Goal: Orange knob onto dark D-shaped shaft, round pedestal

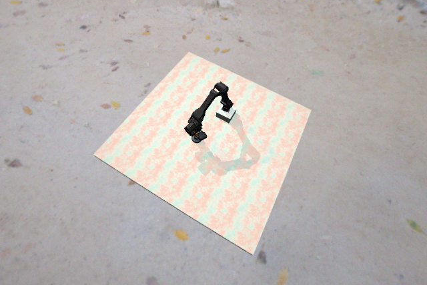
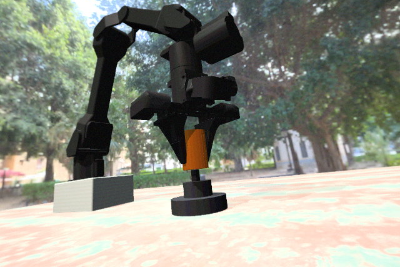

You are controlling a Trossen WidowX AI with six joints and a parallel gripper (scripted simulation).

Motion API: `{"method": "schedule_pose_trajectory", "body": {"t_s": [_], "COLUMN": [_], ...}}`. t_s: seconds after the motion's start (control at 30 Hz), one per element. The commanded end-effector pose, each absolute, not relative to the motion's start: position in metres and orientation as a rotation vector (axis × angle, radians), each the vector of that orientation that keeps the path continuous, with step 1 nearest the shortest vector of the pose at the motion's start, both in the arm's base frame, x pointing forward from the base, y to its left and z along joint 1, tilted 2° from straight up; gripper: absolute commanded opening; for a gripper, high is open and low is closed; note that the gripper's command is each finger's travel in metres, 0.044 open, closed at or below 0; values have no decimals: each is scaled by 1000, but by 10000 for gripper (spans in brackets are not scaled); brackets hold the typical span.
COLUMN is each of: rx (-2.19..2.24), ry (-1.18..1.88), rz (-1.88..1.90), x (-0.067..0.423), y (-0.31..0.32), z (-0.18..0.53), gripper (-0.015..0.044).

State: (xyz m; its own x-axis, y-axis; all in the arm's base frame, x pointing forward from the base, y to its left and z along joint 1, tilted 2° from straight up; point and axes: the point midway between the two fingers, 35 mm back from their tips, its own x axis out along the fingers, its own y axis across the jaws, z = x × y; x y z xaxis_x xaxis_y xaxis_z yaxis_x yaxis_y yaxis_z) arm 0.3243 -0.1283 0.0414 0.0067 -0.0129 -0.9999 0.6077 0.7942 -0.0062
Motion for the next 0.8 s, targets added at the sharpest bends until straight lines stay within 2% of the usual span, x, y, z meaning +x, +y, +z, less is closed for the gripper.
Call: {"method": "schedule_pose_trajectory", "body": {"t_s": [0.0,0.43,0.77], "rx": [504,504,667], "ry": [1496,1496,1449], "rz": [-525,-525,-686], "x": [325,325,323], "y": [-129,-129,-128], "z": [41,46,42], "gripper": [0,0,0]}}
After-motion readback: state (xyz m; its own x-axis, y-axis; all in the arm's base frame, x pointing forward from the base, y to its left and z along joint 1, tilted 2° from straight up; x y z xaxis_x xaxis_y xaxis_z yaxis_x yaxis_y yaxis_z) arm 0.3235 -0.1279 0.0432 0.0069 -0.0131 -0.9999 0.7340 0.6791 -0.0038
